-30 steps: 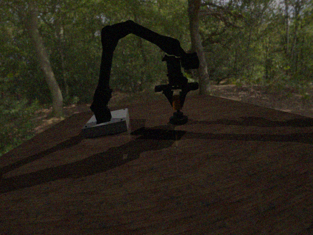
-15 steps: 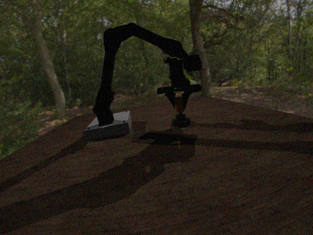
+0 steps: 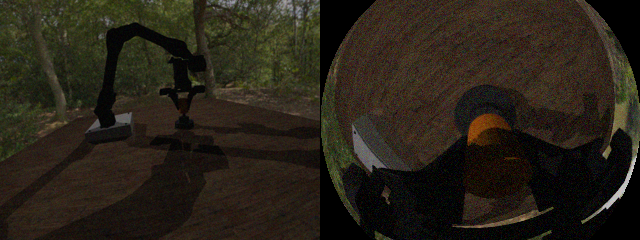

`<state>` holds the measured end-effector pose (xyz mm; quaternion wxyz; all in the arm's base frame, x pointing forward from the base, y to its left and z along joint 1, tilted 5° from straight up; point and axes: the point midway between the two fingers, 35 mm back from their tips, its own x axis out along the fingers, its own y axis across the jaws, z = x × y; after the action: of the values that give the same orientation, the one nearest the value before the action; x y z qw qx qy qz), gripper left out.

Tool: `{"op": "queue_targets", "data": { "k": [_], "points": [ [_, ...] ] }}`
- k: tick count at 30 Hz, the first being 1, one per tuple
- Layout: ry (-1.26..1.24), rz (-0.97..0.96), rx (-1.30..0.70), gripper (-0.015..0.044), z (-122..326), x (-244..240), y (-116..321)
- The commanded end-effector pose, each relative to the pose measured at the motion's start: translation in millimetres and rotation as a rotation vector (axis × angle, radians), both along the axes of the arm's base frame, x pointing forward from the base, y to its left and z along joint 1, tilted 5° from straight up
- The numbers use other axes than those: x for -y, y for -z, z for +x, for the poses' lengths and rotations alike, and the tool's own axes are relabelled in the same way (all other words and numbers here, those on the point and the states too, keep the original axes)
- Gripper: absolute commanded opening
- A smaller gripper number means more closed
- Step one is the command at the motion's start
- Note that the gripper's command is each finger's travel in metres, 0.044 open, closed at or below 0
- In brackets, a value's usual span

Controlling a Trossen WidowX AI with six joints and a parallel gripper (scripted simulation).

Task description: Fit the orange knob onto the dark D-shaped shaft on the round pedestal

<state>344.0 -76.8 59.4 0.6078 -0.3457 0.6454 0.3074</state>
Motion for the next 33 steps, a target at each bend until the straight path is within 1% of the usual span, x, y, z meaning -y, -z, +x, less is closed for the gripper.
{"op": "queue_targets", "data": {
  "k": [1, 6, 19, 22, 26, 33],
  "points": [
    [-0.019, -0.005, 0.013, 0.0, 5.3, 1.3, -4.5],
    [-0.019, -0.005, 0.014, 0.0, 6.3, 2.2, 2.1],
    [-0.019, -0.005, 0.013, 0.0, 5.0, 1.5, -2.9],
    [-0.073, -0.004, 0.009, 0.0, 4.6, 1.4, -3.3],
    [-0.218, -0.002, -0.002, 0.0, 2.1, 0.7, -4.5],
    [-0.228, -0.002, -0.003, 0.0, -0.6, 0.3, -1.4]
  ]
}}
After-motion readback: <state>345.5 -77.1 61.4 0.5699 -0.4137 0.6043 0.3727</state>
